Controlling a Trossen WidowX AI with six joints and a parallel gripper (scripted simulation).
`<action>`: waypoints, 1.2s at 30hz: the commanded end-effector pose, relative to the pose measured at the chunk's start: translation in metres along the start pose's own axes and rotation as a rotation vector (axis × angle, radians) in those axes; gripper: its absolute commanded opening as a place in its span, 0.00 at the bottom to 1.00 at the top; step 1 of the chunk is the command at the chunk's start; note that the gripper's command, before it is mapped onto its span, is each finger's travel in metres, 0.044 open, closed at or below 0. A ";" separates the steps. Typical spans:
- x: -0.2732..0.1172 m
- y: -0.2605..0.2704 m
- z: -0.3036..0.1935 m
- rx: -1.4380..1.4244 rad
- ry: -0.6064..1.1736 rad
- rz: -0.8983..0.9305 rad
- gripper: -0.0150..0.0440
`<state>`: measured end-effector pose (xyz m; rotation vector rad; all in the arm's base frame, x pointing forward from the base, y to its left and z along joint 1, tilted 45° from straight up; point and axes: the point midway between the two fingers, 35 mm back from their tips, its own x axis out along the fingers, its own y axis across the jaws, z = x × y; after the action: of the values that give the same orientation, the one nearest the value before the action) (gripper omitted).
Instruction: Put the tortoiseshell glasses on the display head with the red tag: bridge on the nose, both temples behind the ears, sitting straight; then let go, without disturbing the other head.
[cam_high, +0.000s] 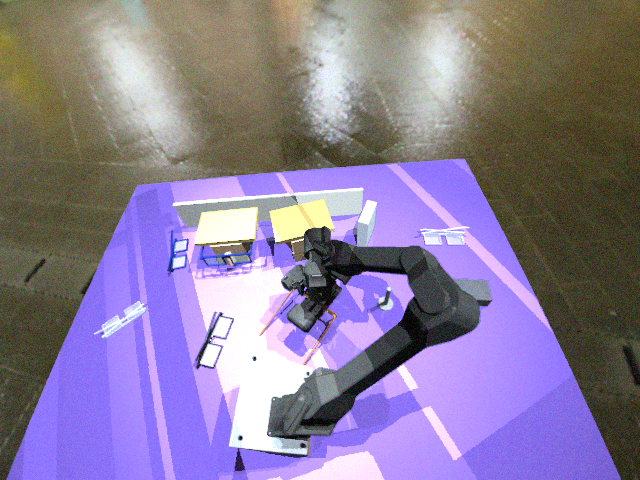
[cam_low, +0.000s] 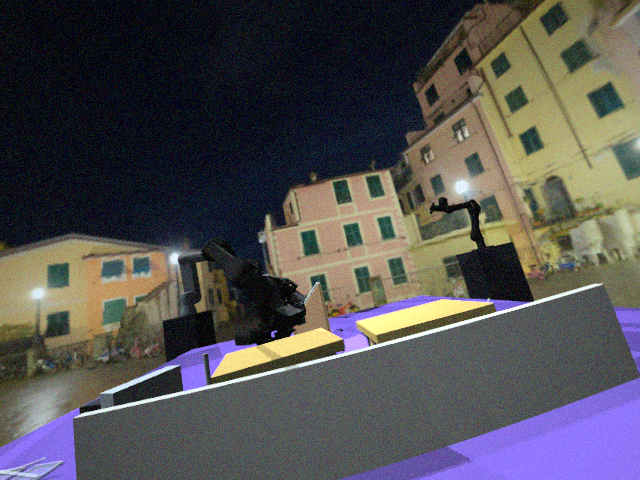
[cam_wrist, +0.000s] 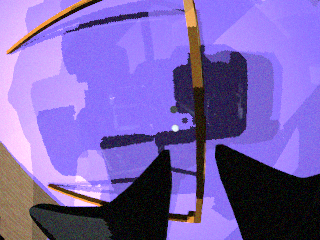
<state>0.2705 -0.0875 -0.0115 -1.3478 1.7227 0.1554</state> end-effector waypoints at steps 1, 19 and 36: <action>0.004 0.002 -0.002 -0.006 0.009 0.001 0.49; 0.001 0.000 0.000 0.000 0.001 0.001 0.25; -0.059 -0.002 0.005 -0.005 -0.004 0.006 0.25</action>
<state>0.2727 -0.0542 0.0177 -1.3521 1.7290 0.1649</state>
